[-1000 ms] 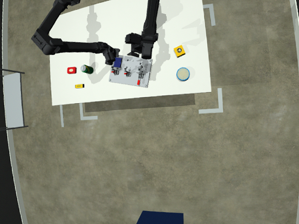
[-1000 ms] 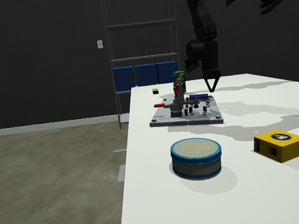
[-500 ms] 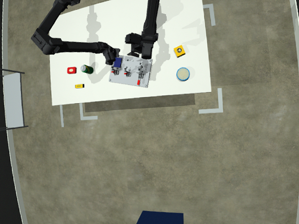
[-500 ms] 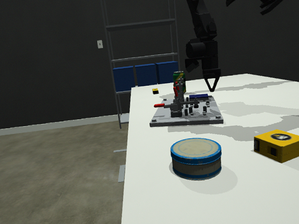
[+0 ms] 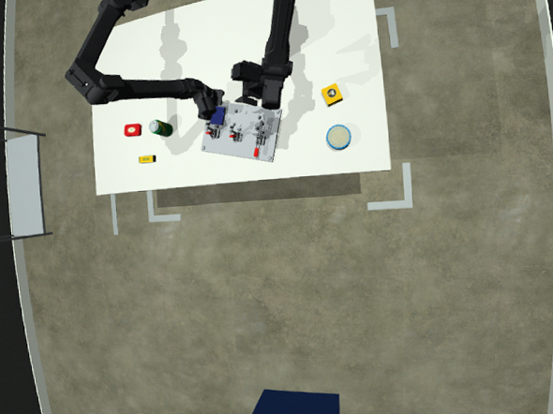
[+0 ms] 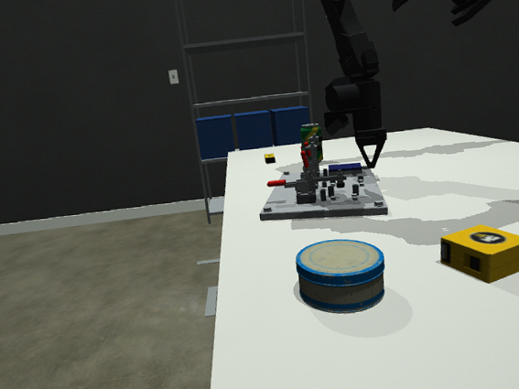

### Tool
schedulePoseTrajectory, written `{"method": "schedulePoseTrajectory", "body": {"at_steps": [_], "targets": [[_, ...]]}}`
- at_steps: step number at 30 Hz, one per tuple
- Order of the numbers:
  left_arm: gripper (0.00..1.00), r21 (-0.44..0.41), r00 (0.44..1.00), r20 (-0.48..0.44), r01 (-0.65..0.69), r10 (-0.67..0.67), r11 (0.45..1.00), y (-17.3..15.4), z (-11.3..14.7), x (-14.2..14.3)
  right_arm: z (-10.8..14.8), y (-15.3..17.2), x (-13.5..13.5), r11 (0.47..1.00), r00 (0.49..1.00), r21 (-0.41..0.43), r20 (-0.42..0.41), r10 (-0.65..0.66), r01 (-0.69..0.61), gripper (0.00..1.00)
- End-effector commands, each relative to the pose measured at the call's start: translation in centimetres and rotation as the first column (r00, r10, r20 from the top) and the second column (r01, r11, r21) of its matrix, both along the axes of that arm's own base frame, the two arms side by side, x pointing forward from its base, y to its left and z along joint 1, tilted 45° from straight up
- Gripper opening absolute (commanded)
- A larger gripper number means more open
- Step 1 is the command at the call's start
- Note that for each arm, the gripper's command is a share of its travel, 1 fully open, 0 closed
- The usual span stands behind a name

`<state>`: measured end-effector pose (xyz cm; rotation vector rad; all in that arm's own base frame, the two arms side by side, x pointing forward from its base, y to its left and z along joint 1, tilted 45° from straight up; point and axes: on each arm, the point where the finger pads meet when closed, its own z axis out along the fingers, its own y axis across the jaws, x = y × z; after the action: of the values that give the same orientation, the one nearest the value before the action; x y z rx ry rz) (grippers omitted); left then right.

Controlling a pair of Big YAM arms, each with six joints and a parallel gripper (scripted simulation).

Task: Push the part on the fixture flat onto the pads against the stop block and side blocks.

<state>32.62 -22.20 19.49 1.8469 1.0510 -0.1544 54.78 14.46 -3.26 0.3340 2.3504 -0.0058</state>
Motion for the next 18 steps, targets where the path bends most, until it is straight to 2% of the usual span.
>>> {"method": "schedulePoseTrajectory", "body": {"at_steps": [1, 18], "targets": [[1.00, -0.009, 1.000, 0.005, -0.004, 0.004, 1.000, -0.2, 0.9, 0.4, 2.0, -0.4, 1.1, 1.000, 0.999, 0.012, 0.037, -0.004, 0.004, 0.00], [1.00, -0.009, 1.000, 0.005, -0.004, 0.004, 1.000, -0.2, 0.9, 0.4, 3.0, -0.9, 2.0, 1.000, 1.000, 0.006, 0.027, -0.004, 0.004, 0.00]]}}
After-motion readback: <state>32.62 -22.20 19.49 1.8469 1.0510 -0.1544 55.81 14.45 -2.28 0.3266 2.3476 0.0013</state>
